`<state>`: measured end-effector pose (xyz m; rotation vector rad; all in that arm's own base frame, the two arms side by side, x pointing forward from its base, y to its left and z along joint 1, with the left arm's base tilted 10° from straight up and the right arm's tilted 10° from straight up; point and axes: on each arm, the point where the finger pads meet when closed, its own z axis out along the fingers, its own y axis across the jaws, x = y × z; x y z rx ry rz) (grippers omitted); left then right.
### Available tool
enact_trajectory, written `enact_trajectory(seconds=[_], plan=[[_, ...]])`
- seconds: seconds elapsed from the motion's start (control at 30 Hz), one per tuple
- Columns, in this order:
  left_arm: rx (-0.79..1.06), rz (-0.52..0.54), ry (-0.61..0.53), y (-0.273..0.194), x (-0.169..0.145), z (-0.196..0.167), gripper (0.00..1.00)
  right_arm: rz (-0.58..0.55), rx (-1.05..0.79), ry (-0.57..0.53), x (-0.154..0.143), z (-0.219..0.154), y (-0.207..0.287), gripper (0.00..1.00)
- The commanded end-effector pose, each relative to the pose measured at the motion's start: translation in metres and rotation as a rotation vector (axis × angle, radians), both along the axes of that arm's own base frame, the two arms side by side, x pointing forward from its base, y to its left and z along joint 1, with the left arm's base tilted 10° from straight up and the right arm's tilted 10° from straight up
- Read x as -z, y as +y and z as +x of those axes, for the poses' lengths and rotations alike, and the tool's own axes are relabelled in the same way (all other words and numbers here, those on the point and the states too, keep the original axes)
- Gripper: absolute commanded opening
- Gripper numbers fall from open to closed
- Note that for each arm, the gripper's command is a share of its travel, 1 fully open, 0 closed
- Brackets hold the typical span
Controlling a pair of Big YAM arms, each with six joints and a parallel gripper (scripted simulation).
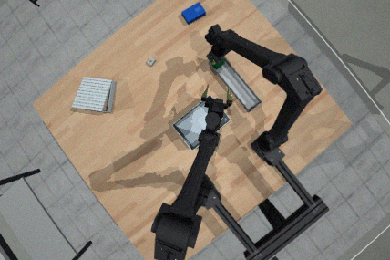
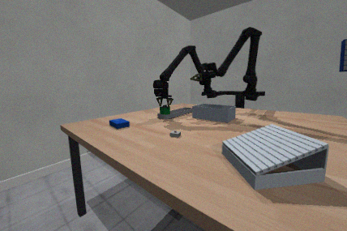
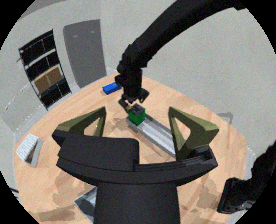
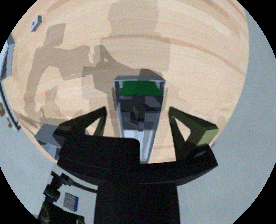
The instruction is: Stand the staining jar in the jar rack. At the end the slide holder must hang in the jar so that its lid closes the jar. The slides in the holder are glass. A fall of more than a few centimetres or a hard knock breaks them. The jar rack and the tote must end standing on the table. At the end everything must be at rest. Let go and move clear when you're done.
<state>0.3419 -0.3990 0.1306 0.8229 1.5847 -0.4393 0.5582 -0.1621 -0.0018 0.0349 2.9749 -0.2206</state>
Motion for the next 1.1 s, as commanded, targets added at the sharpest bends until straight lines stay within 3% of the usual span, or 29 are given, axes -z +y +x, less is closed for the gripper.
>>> enact_trajectory(seconds=[0.0, 0.27, 0.4, 1.07], plan=[[0.001, -0.020, -0.021, -0.005, -0.010, 0.006, 1.00, -0.016, 0.009, -0.062, -0.043, 0.018, 0.002, 1.00], [0.001, -0.020, -0.021, -0.005, -0.010, 0.006, 1.00, -0.006, 0.021, -0.018, -0.057, -0.006, -0.008, 1.00], [0.001, -0.020, -0.021, -0.005, -0.010, 0.006, 1.00, -0.002, 0.020, -0.003, -0.043, -0.006, -0.008, 1.00], [0.001, -0.020, -0.021, -0.005, -0.010, 0.006, 1.00, -0.003, 0.009, -0.004, -0.044, -0.004, -0.002, 1.00]])
